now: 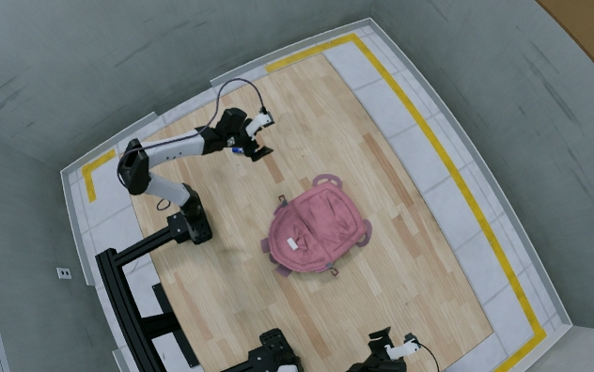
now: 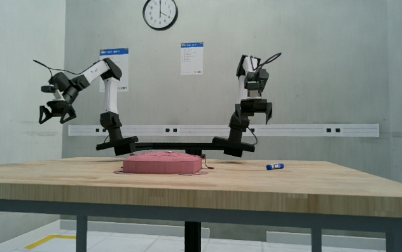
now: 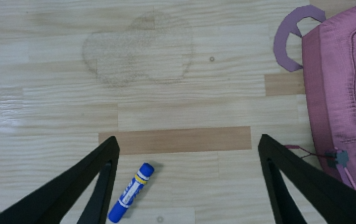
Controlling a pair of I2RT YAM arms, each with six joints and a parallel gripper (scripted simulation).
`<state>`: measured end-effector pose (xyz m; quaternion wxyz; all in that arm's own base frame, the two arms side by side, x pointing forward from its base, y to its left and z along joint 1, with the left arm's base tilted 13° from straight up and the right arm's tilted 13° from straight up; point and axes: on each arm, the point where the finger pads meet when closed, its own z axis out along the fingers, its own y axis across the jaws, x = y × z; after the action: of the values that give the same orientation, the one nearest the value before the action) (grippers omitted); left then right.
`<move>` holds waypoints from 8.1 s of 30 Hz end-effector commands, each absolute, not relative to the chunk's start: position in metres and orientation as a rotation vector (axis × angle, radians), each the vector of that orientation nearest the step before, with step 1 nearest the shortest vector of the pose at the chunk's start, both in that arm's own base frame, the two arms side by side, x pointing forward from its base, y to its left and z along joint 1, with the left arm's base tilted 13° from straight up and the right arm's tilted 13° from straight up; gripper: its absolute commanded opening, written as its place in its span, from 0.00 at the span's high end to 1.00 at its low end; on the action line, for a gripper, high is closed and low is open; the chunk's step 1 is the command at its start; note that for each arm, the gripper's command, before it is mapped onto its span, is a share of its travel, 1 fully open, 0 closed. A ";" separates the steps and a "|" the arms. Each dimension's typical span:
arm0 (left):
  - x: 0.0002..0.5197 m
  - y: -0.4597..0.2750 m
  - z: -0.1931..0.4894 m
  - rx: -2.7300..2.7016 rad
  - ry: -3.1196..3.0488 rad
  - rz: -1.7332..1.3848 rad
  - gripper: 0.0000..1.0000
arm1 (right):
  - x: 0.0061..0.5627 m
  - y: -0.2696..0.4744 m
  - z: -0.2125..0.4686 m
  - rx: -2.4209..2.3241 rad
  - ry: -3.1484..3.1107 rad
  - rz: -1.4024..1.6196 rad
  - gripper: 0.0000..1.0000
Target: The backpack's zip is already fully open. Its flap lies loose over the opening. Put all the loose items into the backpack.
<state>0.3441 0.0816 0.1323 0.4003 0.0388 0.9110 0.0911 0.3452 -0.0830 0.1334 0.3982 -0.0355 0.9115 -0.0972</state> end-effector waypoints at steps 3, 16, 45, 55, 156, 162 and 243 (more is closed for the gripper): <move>0.347 0.081 0.138 0.104 2.287 0.233 0.00 | 0.347 -0.082 0.138 -0.092 2.294 -0.247 0.00; 0.347 0.081 0.138 0.104 2.287 0.233 0.00 | 0.347 -0.082 0.138 -0.092 2.294 -0.247 0.00; 0.347 0.081 0.138 0.104 2.287 0.233 0.10 | 0.347 -0.082 0.138 -0.092 2.294 -0.247 0.10; 0.347 0.081 0.138 0.104 2.287 0.233 0.10 | 0.347 -0.082 0.138 -0.092 2.294 -0.247 0.10; 0.347 0.081 0.138 0.104 2.287 0.233 0.10 | 0.173 0.181 0.032 -1.251 1.934 -0.741 1.00; 0.347 0.081 0.138 0.104 2.287 0.233 0.10 | 0.151 0.212 0.018 -1.387 1.854 -0.797 1.00; 0.347 0.081 0.138 0.104 2.287 0.233 0.10 | 0.120 0.320 -0.108 -1.897 1.471 -1.015 1.00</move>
<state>0.3441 0.0816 0.1322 0.4003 0.0388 0.9110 0.0911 0.1152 0.3229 -0.1031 0.2622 -0.7020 0.5474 -0.3726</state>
